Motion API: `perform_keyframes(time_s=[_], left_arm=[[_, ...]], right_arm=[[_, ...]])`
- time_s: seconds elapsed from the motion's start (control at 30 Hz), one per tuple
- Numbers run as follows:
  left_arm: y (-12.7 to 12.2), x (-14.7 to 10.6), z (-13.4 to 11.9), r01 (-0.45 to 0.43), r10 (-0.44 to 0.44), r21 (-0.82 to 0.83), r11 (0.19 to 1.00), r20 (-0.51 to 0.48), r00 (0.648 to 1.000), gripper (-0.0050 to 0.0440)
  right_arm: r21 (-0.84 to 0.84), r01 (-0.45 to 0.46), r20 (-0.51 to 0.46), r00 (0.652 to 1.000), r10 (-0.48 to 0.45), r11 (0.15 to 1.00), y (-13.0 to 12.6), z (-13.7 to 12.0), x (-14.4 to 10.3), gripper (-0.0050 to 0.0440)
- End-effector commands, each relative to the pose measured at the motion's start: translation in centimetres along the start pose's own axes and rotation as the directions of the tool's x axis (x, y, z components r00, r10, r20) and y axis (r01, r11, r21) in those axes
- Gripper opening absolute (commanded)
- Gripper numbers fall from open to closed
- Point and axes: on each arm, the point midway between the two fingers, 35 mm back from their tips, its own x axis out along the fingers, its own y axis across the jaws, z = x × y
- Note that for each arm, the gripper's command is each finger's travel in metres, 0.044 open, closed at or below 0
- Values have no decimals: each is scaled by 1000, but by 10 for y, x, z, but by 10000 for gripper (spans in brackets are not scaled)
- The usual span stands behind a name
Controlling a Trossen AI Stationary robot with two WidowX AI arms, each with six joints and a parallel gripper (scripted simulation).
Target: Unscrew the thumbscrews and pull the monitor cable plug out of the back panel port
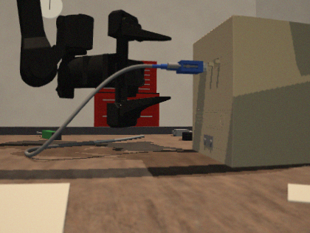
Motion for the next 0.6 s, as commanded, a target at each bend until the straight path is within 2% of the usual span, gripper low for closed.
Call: perform_keyframes(time_s=[0.0, 0.17, 0.37, 0.5, 0.57], left_arm=[[-8, 1, 2, 11, -11, 18, 1000, 5, 1000, 440], [-11, 5, 6, -51, 48, 117, 992, 34, 998, 440], [-23, 9, 9, -140, 124, 304, 942, 73, 990, 440], [-23, 9, 9, -171, 153, 340, 925, 80, 985, 440], [-20, 8, 6, -223, 207, 367, 903, 82, 975, 440]], right_arm=[[-7, -3, 2, 1000, 3, 1000, 1, 3, 0, 440], [-7, -3, 2, 1000, 3, 1000, 1, 3, 0, 440], [-7, -3, 2, 1000, 3, 1000, 1, 3, 0, 440], [-7, -3, 2, 1000, 3, 1000, 1, 3, 0, 440], [-7, -3, 2, 1000, 3, 1000, 1, 3, 0, 440]])
